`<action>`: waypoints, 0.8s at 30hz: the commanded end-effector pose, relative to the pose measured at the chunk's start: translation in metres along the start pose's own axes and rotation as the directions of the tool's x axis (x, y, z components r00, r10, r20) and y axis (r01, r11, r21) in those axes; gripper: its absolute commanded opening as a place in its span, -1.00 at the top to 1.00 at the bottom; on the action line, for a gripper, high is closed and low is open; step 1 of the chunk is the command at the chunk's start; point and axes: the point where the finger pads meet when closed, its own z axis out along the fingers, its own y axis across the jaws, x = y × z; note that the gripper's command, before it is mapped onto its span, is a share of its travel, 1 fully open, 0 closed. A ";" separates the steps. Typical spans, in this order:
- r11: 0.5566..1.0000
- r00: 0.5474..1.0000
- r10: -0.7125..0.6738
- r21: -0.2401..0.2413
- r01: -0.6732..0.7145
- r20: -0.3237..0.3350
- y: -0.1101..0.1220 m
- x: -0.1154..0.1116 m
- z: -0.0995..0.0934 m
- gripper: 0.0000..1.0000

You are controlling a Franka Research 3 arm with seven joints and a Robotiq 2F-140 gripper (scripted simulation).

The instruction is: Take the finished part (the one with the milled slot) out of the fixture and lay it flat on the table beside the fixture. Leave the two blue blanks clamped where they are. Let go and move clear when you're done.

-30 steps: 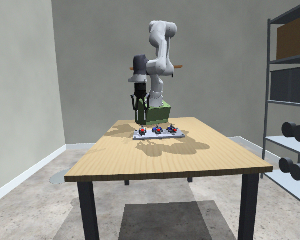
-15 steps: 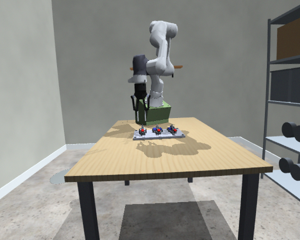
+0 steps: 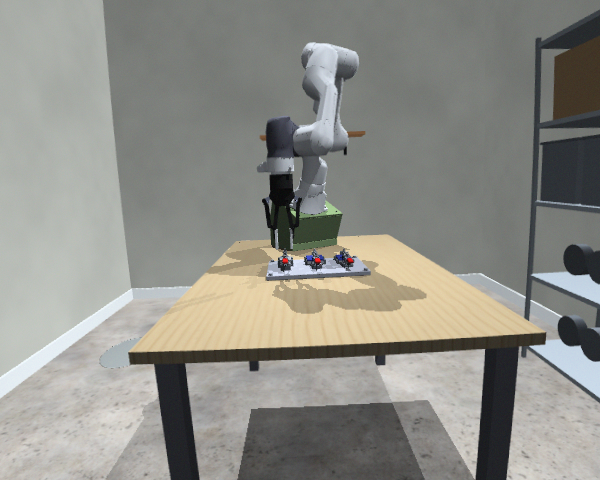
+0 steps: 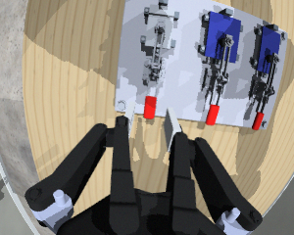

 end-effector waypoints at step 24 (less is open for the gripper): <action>0.999 0.999 -0.033 -0.002 0.033 0.012 0.000 -0.004 0.030 0.44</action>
